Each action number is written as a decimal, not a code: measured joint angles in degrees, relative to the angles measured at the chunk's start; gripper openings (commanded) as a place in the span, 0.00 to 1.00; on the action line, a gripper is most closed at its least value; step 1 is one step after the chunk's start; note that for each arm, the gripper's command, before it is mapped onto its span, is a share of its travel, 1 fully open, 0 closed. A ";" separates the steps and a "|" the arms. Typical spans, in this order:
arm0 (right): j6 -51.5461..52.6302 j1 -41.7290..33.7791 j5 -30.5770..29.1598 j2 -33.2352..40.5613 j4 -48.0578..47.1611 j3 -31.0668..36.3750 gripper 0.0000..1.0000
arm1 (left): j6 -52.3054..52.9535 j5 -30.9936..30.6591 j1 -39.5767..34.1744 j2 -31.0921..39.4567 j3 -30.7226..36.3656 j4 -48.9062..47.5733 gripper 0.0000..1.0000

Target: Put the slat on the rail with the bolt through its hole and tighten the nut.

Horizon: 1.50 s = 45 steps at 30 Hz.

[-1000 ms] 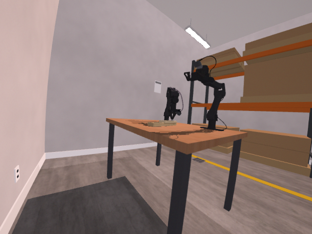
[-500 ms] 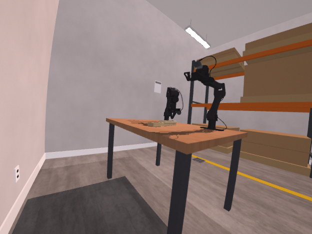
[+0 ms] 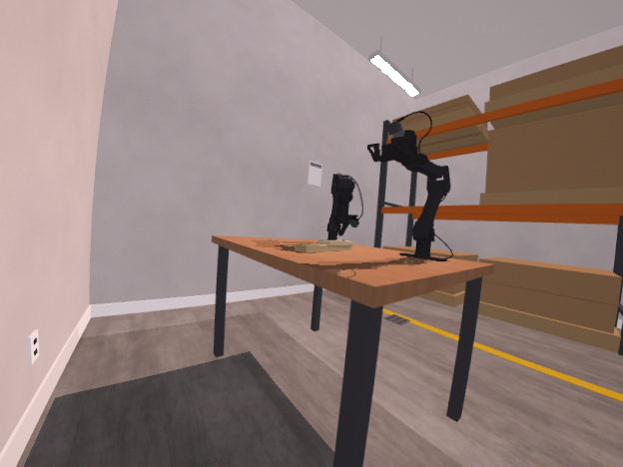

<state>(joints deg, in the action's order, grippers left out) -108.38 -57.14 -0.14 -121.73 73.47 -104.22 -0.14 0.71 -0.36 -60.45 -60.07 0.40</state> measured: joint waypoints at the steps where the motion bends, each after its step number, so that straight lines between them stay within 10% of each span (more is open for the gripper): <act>1: -0.15 0.13 0.00 0.00 0.11 -0.13 0.12 | 0.00 0.00 0.00 0.00 0.00 0.00 1.00; 45: 1.40 -1.84 0.00 0.00 0.85 -0.57 0.12 | 0.00 0.00 0.00 0.00 0.00 0.00 1.00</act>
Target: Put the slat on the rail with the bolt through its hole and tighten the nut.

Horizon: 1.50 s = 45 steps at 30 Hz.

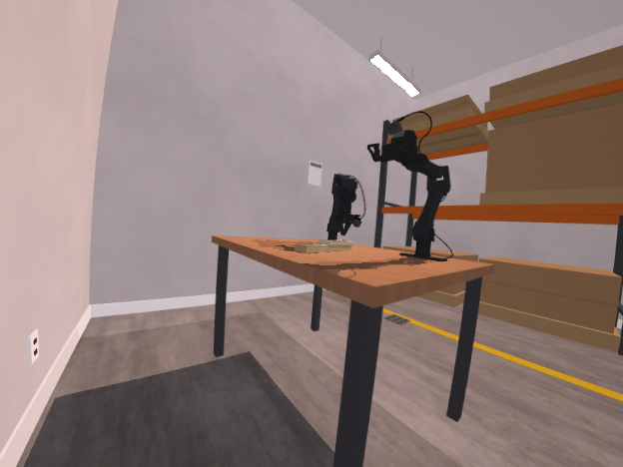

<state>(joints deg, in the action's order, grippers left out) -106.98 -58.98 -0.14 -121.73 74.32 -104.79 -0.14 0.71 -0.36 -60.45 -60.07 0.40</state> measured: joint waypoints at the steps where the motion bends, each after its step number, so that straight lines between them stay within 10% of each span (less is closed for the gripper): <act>1: 0.11 -0.09 0.00 0.00 0.00 0.00 0.12 | 0.00 0.00 0.00 0.00 0.00 0.00 1.00; 45: 0.70 -0.31 0.00 0.00 -1.92 1.01 0.12 | 0.00 0.00 0.00 0.00 0.00 0.00 1.00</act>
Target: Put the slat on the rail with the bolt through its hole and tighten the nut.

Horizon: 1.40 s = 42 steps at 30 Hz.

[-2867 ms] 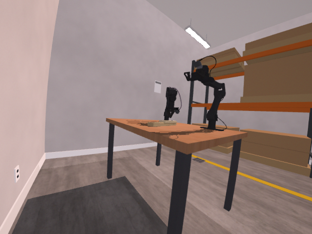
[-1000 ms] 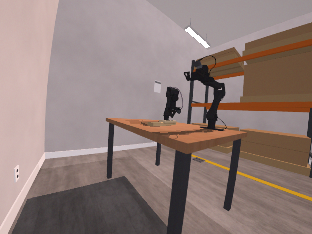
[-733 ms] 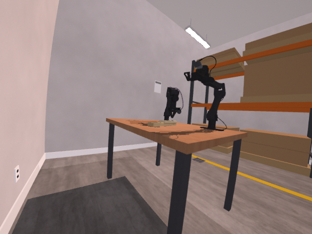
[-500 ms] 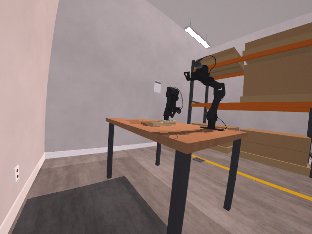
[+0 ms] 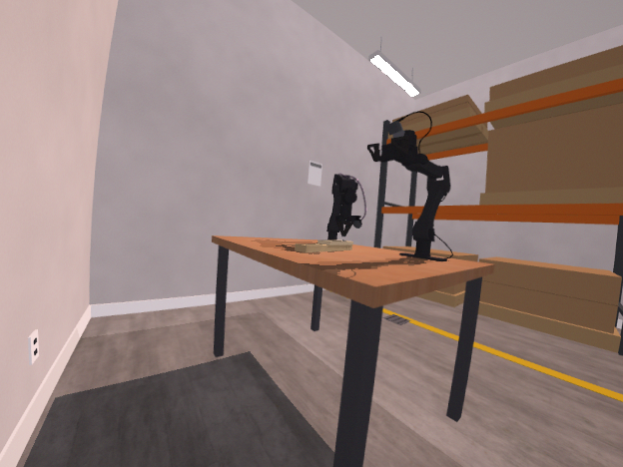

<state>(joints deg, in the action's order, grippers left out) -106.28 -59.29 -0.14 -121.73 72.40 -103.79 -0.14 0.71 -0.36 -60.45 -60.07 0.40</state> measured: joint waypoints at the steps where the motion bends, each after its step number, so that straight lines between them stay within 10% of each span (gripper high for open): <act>1: 0.00 0.00 0.00 0.00 -0.09 0.17 0.12 | 0.00 0.00 0.00 0.00 0.00 0.00 1.00; 42: 0.02 -0.02 0.00 -0.02 -1.84 2.43 0.12 | 0.00 0.00 0.00 0.00 0.00 0.00 1.00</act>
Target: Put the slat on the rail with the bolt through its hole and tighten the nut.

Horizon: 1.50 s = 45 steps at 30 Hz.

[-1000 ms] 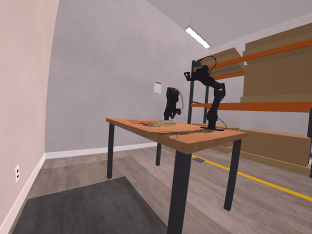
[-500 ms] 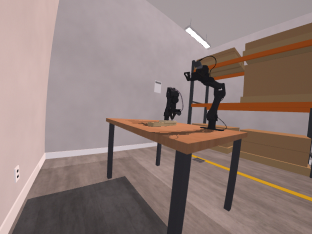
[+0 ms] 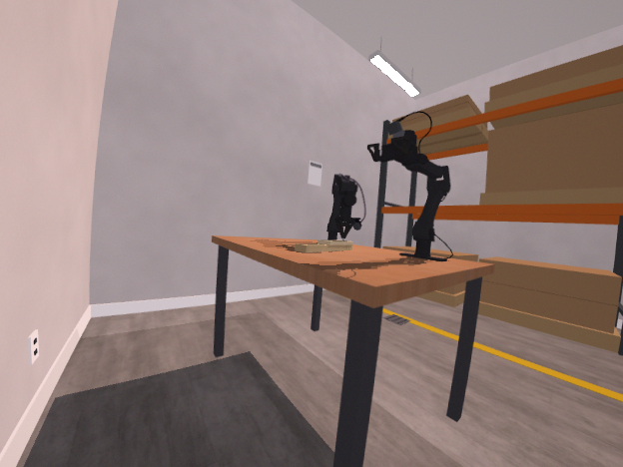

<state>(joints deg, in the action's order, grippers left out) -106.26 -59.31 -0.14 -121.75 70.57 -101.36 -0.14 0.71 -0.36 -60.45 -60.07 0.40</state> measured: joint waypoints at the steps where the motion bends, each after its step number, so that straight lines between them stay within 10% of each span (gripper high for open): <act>1: 0.00 0.02 0.00 0.04 0.20 -0.28 0.12 | 0.00 0.00 0.00 0.00 0.00 0.00 1.00; 45: -2.82 2.75 0.00 0.02 3.69 -3.30 0.12 | 0.00 0.00 0.00 0.00 0.00 0.00 1.00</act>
<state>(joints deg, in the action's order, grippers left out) -109.08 -56.55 -0.14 -121.73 74.26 -104.66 -0.14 0.71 -0.36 -60.45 -60.07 0.40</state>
